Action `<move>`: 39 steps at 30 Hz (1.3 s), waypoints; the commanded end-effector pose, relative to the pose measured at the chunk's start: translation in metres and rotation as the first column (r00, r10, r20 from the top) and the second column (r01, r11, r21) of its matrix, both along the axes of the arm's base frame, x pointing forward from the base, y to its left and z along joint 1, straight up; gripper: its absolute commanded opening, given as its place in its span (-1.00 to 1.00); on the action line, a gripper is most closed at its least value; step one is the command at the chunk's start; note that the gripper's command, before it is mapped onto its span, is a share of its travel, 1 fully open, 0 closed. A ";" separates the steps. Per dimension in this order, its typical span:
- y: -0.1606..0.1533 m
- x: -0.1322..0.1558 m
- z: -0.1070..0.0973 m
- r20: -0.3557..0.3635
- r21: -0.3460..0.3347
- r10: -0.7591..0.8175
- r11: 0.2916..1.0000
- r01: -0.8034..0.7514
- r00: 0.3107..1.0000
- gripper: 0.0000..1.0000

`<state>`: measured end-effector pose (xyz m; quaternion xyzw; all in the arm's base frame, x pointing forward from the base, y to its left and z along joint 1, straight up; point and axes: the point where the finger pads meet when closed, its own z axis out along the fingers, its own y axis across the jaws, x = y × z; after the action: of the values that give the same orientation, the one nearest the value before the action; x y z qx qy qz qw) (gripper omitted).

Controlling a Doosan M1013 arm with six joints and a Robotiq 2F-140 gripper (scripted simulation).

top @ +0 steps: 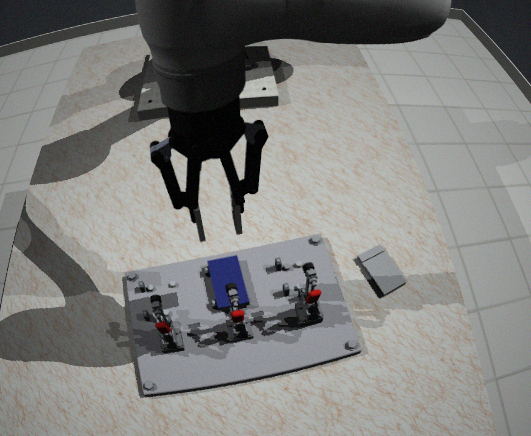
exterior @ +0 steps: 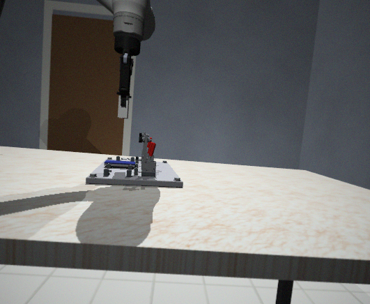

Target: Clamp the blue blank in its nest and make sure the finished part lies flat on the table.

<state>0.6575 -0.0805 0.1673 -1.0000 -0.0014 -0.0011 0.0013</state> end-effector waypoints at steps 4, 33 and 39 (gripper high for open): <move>0.000 0.000 -0.036 0.000 0.000 0.000 1.000 0.000 1.000 -0.44; 0.000 0.090 -0.044 0.000 0.000 0.000 1.000 0.000 1.000 -0.44; 0.000 0.090 -0.046 0.000 0.000 0.000 1.000 0.000 1.000 -0.44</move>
<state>0.7476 -0.0802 0.1224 -1.0000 -0.0014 -0.0011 0.0013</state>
